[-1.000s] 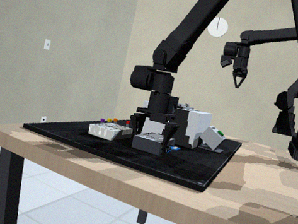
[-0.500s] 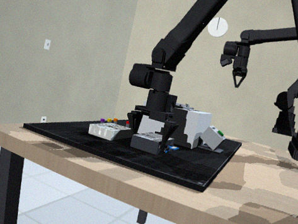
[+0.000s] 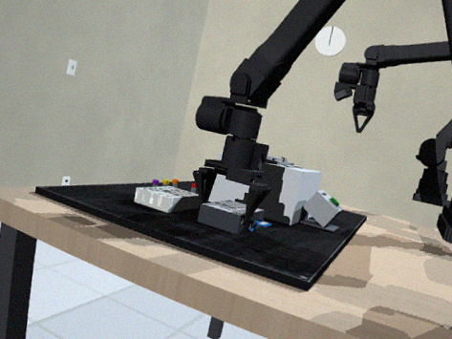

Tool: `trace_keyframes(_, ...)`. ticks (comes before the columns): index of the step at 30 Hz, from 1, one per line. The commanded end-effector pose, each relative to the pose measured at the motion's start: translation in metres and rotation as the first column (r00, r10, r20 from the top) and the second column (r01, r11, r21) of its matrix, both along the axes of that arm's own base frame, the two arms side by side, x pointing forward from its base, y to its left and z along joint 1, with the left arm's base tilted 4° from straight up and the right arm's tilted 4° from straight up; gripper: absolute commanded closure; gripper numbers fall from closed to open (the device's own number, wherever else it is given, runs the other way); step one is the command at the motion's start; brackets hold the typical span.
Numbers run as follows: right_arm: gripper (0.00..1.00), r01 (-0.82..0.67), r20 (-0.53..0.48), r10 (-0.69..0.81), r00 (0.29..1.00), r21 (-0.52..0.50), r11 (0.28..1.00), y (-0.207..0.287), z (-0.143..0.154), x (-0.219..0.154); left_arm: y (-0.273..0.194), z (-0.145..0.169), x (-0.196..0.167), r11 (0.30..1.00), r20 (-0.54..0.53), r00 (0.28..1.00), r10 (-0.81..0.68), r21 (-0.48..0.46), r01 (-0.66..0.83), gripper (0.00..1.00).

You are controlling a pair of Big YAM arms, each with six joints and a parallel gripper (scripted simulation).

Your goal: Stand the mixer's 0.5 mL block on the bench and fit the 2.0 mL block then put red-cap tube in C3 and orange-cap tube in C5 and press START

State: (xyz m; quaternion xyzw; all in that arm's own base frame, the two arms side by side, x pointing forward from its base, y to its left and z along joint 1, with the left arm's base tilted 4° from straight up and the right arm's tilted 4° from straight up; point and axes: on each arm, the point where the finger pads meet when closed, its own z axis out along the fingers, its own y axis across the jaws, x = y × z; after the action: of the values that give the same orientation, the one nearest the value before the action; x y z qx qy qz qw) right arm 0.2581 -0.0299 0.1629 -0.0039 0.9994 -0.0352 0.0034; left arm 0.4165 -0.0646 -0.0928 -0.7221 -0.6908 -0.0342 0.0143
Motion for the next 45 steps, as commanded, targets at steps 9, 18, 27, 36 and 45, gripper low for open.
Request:
trace_keyframes(9, 1.00, -0.006, 0.022, 0.005, 1.000, 0.001, 1.000, 0.004, 0.011, 0.005, -0.004, 0.027, 0.037, 1.000, 0.081, 0.997, 0.016, -0.026, -0.014, 0.00)
trace_keyframes(18, 1.00, -0.006, 0.077, 0.006, 0.997, -0.002, 1.000, 0.004, 0.024, 0.020, 0.000, 0.008, 0.022, 1.000, 0.038, 0.999, -0.005, -0.002, 0.005, 0.00)
trace_keyframes(27, 1.00, -0.006, 0.089, 0.006, 0.996, -0.002, 1.000, 0.003, 0.027, 0.023, 0.003, -0.001, 0.006, 1.000, 0.008, 1.000, -0.005, 0.002, 0.005, 0.00)
trace_keyframes(36, 1.00, -0.006, 0.096, 0.006, 0.995, -0.003, 1.000, 0.003, 0.030, 0.026, 0.004, -0.002, 0.001, 1.000, -0.018, 1.000, 0.000, 0.006, 0.001, 0.00)
trace_keyframes(45, 1.00, -0.006, 0.101, 0.006, 0.995, -0.003, 1.000, 0.003, 0.033, 0.028, 0.004, 0.004, -0.005, 1.000, -0.010, 1.000, 0.015, 0.004, -0.014, 0.00)
